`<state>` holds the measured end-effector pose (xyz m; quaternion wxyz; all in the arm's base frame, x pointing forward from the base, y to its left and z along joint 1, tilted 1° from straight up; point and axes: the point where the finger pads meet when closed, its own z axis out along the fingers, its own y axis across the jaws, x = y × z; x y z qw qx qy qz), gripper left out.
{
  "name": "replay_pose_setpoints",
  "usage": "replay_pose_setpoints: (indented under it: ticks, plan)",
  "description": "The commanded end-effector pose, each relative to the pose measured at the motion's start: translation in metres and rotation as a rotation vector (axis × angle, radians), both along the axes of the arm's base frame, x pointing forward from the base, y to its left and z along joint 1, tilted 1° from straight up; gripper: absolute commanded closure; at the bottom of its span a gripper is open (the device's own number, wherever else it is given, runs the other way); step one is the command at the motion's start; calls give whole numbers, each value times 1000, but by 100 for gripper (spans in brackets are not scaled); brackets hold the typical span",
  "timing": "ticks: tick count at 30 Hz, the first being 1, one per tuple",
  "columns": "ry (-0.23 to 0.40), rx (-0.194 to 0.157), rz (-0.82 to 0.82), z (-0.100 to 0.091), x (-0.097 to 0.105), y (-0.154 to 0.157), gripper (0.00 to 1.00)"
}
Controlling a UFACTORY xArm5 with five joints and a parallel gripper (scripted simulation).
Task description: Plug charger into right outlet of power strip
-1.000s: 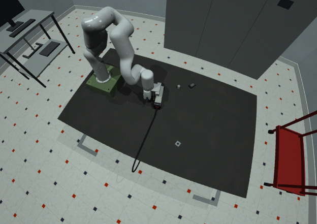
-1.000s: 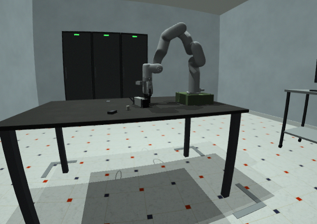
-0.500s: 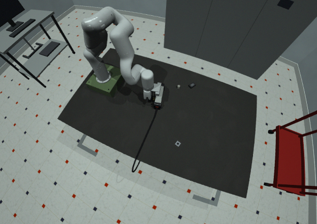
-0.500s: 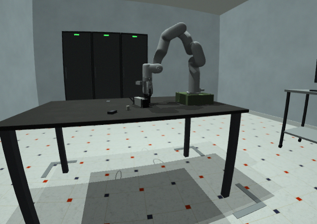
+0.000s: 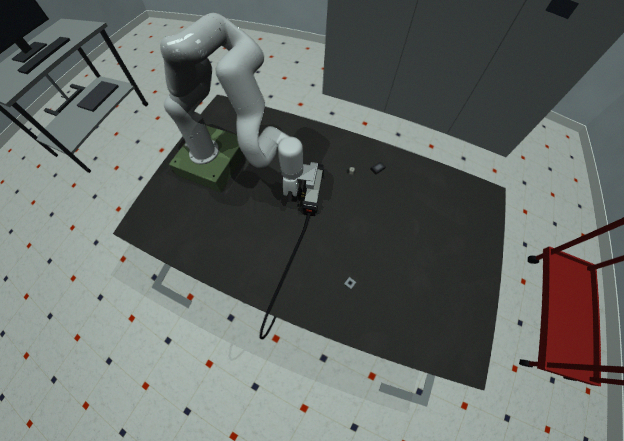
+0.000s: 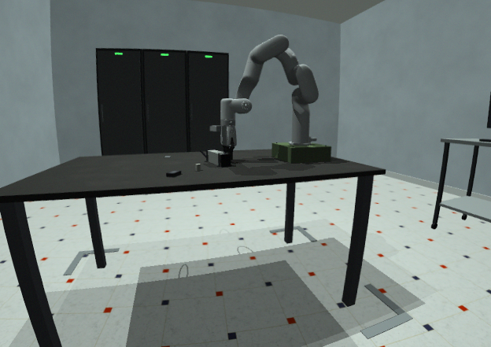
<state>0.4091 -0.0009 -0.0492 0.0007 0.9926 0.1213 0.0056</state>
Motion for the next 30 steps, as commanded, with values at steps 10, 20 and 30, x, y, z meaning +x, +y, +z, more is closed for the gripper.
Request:
replay_pose_setpoints:
  ticks: [10, 20, 30]
  plan:
    - [-3, 0, 0, 1, 3, 1, 100]
    - [-4, 0, 0, 1, 6, 1, 100]
    - [-4, 0, 0, 1, 9, 2, 100]
